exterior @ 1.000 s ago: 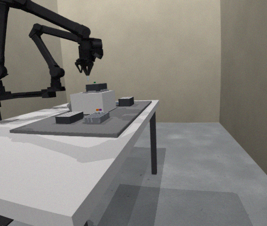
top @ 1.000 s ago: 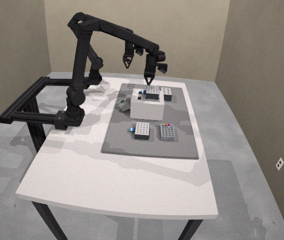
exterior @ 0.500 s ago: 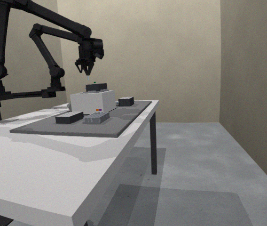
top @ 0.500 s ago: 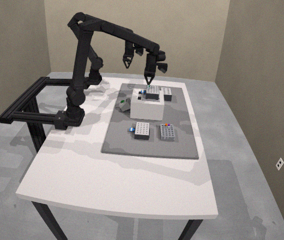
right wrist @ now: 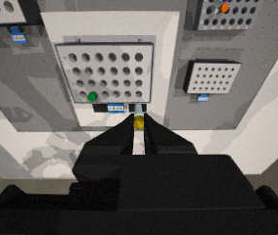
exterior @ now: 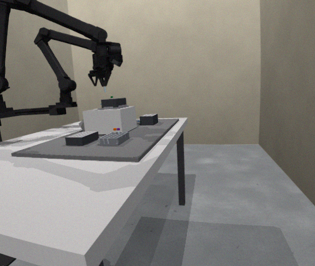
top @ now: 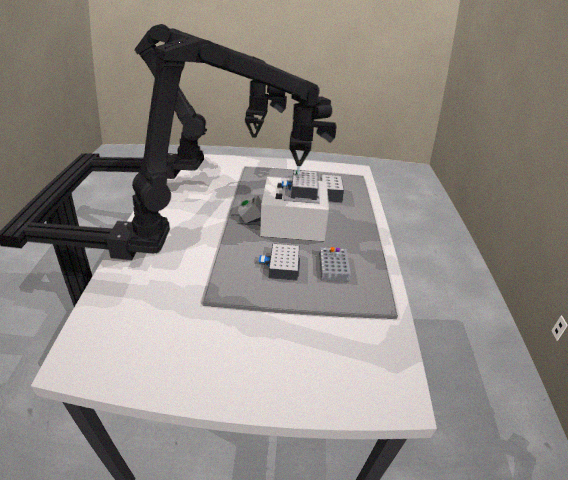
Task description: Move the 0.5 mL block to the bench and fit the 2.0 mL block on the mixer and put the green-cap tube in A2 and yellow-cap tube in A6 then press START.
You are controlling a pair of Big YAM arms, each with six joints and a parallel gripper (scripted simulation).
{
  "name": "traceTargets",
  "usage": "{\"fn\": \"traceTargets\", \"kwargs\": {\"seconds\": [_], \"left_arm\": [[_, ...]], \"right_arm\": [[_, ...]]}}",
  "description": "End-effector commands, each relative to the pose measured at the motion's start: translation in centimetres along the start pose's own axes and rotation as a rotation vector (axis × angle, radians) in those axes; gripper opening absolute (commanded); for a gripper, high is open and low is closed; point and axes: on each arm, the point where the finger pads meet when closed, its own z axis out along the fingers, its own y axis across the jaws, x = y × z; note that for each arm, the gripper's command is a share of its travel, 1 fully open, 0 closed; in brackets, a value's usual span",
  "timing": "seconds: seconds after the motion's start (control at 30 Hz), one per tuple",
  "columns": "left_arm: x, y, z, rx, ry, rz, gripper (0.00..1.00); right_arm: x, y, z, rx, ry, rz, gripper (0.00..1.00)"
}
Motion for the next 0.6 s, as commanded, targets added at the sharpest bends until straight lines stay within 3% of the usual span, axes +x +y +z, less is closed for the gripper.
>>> {"fn": "traceTargets", "kwargs": {"seconds": [0.0, 0.23, 0.57], "left_arm": [[-0.5, 0.0, -0.7, 0.000, -0.021, -0.007, 1.00], [-1.5, 0.2, -1.8, -0.004, -0.049, -0.008, 1.00], [-2.2, 0.3, -2.5, -0.007, -0.069, -0.008, 1.00]], "right_arm": [[-0.5, 1.0, 0.5, -0.009, -0.012, 0.007, 0.09], [0.3, 0.3, 2.4, 0.021, 0.024, 0.010, 0.09], [-1.0, 0.1, 1.0, -0.006, -0.008, 0.000, 0.09]]}}
